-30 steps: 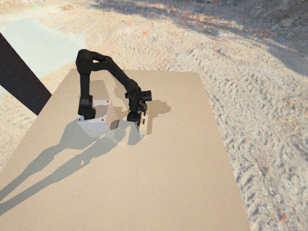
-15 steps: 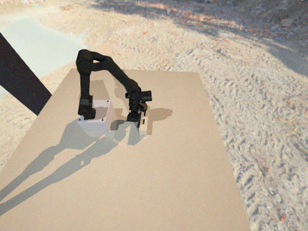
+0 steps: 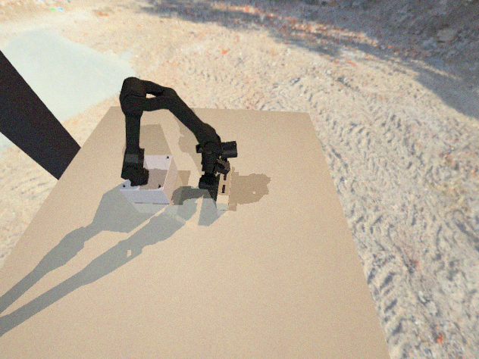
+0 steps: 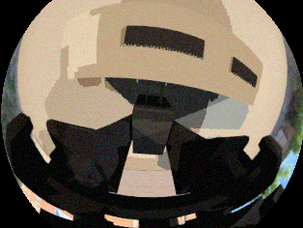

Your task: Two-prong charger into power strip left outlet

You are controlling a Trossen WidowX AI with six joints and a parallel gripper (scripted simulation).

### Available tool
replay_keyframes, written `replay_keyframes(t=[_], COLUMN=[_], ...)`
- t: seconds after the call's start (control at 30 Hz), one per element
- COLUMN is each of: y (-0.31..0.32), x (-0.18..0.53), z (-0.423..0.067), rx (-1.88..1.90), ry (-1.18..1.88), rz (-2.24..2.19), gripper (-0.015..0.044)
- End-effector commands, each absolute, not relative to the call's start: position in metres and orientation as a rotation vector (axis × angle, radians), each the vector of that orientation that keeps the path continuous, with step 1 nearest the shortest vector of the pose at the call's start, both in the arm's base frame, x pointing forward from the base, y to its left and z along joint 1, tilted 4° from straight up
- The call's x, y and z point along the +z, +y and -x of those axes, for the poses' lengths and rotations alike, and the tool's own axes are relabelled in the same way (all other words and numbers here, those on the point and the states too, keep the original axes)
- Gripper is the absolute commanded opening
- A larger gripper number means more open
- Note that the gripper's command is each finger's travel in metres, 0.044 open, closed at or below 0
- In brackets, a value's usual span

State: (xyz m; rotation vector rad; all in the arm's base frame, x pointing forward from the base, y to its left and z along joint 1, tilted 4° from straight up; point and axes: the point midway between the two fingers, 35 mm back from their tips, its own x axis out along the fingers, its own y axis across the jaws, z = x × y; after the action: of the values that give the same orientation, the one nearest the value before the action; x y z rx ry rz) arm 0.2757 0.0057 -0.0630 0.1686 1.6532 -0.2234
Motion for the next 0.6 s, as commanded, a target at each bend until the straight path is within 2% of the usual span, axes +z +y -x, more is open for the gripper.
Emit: replay_keyframes(t=[0.0, 0.57], y=[0.0047, 0.0041], x=[-0.0629, -0.0628], z=[-0.2771, -0.2798], rx=[-0.225, -0.225], ry=[1.654, 1.654], rz=[-0.163, -0.163], gripper=[0.0, 0.0])
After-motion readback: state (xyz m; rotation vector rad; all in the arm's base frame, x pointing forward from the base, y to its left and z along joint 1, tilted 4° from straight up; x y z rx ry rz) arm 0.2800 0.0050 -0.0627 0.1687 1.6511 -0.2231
